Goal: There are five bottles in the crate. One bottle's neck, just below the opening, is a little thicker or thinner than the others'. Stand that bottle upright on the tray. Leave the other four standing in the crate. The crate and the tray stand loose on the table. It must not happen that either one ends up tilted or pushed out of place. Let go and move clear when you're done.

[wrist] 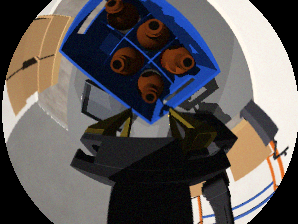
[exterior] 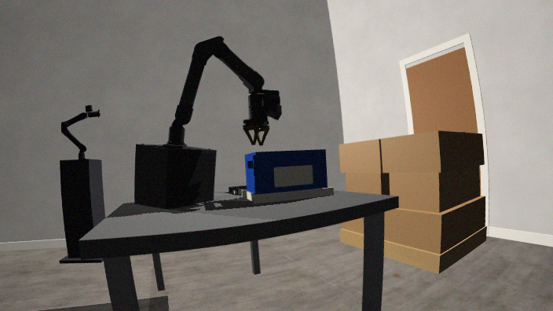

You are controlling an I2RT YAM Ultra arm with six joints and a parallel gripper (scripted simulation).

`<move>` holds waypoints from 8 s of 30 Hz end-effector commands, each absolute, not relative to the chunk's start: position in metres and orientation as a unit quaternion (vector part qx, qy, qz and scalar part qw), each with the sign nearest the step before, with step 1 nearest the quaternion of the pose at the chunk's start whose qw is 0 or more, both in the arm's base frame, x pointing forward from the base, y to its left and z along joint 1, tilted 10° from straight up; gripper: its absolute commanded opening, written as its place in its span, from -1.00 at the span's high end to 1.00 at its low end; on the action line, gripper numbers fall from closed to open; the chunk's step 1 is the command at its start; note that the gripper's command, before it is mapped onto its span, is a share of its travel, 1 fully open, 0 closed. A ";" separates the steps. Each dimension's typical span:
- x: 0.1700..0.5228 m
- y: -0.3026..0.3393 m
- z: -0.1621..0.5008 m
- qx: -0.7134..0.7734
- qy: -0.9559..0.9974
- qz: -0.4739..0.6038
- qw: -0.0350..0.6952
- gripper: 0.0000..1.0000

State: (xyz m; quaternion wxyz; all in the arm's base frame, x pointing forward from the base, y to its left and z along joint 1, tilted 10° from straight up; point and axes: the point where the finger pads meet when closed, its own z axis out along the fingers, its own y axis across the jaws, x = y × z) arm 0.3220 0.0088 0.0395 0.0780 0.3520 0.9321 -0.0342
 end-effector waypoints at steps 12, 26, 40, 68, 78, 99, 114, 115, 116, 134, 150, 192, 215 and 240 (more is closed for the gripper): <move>0.326 0.014 0.069 0.349 0.932 -0.030 0.094 -0.21; 0.326 0.014 0.069 0.349 0.932 -0.030 0.094 1.00; 0.326 0.014 0.069 0.349 0.932 -0.030 0.094 1.00; 0.328 0.003 0.070 0.354 0.930 -0.030 0.093 1.00; 0.332 -0.085 0.070 0.353 0.932 -0.034 0.077 1.00; 0.335 -0.082 0.082 0.348 0.932 -0.035 0.096 -0.21; 0.335 -0.083 0.082 0.348 0.932 -0.035 0.096 -0.21; 0.335 -0.083 0.082 0.348 0.932 -0.035 0.096 -0.21; 0.335 -0.083 0.082 0.348 0.932 -0.035 0.096 -0.21; 0.335 -0.083 0.081 0.349 0.932 -0.034 0.097 -0.21; 0.330 -0.087 0.055 0.353 0.931 -0.036 0.080 -0.21; 0.334 -0.090 0.024 0.353 0.932 -0.036 0.079 -0.21; 0.334 -0.090 0.024 0.353 0.932 -0.036 0.079 -0.21; 0.334 -0.090 0.024 0.353 0.932 -0.036 0.079 -0.21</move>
